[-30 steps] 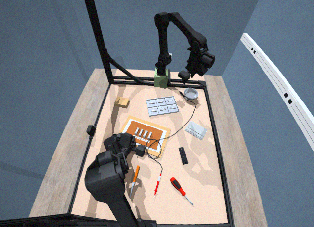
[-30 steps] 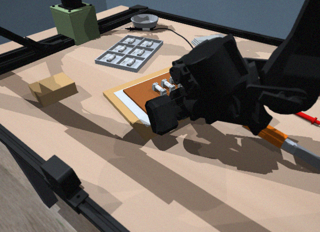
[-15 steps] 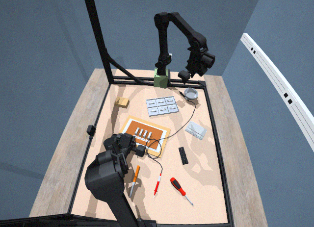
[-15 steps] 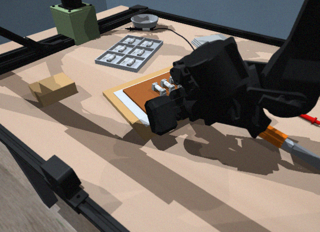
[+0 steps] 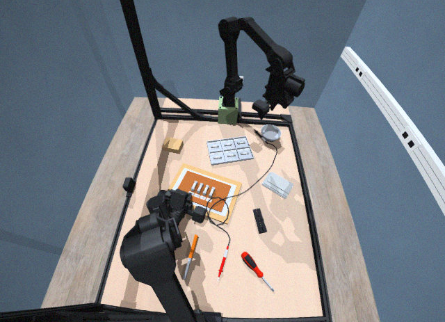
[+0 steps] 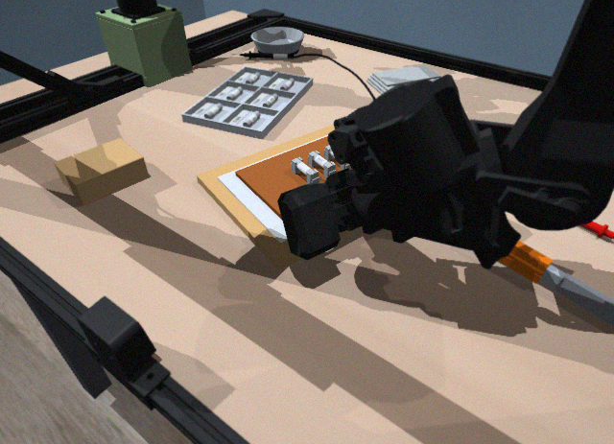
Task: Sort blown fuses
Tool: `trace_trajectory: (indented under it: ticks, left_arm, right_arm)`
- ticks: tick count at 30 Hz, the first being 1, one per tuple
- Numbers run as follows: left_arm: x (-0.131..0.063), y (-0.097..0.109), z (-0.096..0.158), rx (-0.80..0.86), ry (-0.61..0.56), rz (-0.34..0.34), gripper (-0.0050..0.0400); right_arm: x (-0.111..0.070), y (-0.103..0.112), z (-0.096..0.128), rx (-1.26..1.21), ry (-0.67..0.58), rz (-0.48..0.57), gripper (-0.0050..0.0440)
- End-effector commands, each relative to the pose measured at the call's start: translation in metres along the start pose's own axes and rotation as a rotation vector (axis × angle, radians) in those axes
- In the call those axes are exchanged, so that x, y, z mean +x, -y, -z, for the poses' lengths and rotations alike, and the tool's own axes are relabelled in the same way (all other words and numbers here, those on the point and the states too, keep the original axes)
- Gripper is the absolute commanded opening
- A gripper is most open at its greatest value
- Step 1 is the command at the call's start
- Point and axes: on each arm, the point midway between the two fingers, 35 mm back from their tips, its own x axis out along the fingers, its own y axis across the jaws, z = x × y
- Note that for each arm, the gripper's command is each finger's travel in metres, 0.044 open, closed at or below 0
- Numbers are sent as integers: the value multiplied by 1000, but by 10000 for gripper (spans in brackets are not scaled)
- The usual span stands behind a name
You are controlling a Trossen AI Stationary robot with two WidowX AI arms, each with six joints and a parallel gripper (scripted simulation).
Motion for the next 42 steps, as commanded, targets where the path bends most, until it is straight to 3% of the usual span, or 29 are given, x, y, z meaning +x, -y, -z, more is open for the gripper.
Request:
trace_trajectory:
  ticks: [1,8,9,18,20,42]
  left_arm:
    - [-5,0,-2,-2,20,1,400]
    - [-5,0,-2,-2,20,1,400]
    - [-6,4,-2,-21,29,3,90]
    - [8,39,3,-187,2,0,90]
    - [8,39,3,-187,2,0,90]
    - [19,120,3,-554,21,14,90]
  right_arm:
    - [1,2,29,-43,-69,-16,-50]
    - [0,3,30,-44,-70,-15,-50]
    - [0,3,30,-44,-70,-15,-50]
    - [-1,4,31,-44,-70,-15,-50]
    - [-1,4,31,-44,-70,-15,-50]
    - [-4,5,32,-43,-70,-15,-50]
